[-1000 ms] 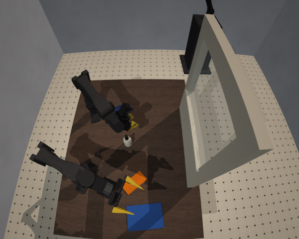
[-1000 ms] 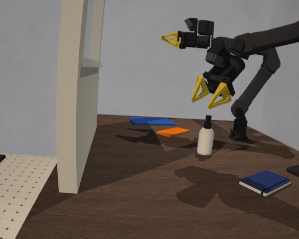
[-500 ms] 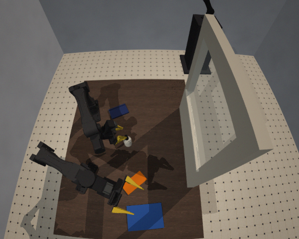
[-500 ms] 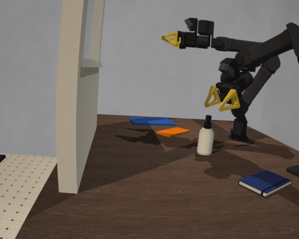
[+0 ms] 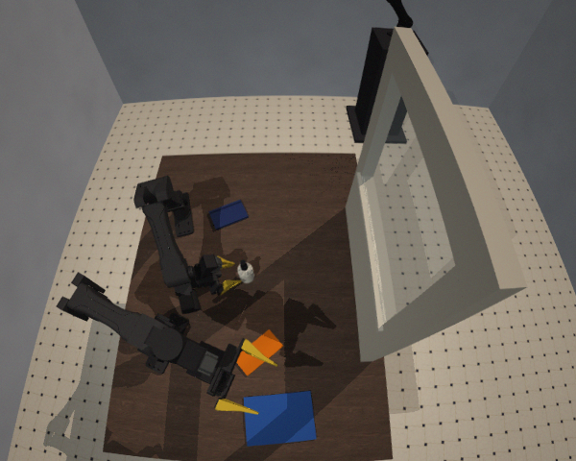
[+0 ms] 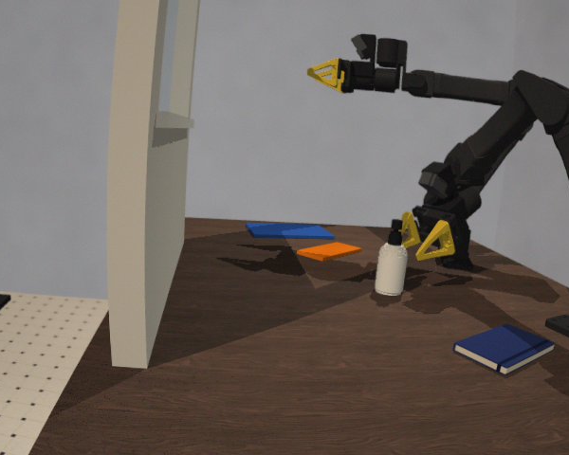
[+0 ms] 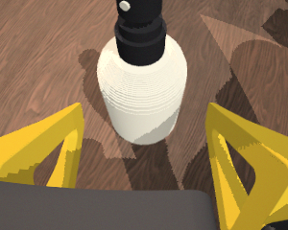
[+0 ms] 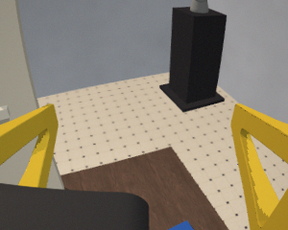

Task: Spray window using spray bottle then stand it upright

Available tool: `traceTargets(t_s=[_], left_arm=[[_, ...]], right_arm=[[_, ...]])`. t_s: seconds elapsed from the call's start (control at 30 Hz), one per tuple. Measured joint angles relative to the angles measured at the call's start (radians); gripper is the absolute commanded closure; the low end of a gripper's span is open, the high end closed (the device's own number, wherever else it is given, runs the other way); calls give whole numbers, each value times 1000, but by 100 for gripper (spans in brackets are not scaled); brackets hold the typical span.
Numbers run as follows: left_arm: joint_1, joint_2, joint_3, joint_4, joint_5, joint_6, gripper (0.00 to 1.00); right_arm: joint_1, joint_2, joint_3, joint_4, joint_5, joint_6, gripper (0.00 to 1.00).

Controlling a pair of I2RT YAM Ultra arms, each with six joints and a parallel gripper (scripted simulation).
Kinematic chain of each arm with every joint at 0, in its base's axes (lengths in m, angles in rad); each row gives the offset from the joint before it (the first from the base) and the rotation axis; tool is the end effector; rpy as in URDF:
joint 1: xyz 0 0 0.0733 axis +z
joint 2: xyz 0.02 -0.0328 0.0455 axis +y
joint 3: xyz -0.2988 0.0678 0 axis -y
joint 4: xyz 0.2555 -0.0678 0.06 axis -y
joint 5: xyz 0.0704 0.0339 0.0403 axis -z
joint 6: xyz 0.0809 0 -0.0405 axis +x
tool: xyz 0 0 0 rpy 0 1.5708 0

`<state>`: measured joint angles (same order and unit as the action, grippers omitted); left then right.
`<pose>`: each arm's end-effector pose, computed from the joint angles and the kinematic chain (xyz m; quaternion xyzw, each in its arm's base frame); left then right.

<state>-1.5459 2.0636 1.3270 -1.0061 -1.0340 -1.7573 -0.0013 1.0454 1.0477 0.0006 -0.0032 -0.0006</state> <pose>0.0799 -0.3697 0.1448 -0.0492 0.8657 0.0346 0.4969 0.2768 0.0010 0.4381 -0.0009 0.7061 0.0005 0.7081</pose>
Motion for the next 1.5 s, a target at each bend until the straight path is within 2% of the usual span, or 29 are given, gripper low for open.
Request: traceTargets(t_s=[0.3, 0.87, 1.5], left_arm=[[-34, 47, -60, 84, -26, -28, 31], [-34, 45, -74, 103, -30, -27, 31], [37, 43, -140, 284, -35, 109, 31]], right_arm=[[0, 0, 0, 0, 0, 0, 0], [0, 0, 0, 0, 0, 0, 0], [0, 0, 0, 0, 0, 0, 0]])
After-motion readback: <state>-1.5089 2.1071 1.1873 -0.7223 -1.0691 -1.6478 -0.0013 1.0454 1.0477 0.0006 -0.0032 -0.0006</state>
